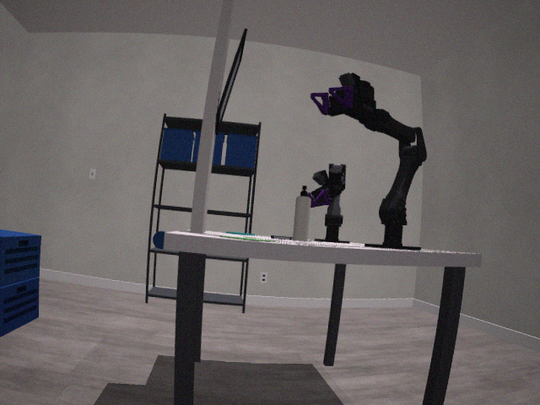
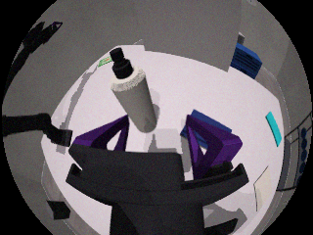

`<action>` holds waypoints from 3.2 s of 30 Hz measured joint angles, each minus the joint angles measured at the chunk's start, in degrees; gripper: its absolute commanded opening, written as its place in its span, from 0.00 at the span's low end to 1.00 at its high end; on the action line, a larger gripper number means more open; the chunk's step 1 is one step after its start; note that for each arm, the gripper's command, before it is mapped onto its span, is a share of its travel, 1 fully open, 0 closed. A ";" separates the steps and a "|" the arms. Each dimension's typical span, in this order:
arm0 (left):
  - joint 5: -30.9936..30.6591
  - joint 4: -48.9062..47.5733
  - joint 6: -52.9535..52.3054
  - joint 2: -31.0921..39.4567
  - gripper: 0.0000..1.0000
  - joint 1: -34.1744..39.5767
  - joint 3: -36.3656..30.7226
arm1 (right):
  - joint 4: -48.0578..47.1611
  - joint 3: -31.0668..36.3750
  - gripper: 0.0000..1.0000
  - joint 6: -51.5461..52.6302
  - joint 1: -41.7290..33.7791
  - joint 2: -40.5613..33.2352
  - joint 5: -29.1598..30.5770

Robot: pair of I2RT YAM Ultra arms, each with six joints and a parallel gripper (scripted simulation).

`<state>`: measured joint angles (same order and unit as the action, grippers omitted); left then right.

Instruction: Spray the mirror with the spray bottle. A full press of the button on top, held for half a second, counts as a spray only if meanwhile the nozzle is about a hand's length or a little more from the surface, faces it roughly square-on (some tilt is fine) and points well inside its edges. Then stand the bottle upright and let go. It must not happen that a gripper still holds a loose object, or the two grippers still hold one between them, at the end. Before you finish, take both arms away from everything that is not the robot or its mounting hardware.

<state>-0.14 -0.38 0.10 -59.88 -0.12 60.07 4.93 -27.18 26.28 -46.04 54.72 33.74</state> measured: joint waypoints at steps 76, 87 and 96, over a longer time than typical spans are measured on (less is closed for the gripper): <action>0.00 0.00 0.00 0.00 0.73 0.00 0.00 | -35.98 -4.09 0.00 -6.88 3.17 42.05 -2.38; 0.00 0.00 0.00 0.00 0.73 0.00 0.00 | -35.85 -4.17 0.00 -6.91 3.17 42.05 -2.43; 0.00 0.00 0.00 0.00 0.73 0.00 0.00 | -34.01 -4.31 0.00 -6.91 3.17 41.16 -2.43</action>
<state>-0.14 -0.38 0.10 -59.88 -0.12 60.07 -29.08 -31.48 19.38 -42.87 95.88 31.31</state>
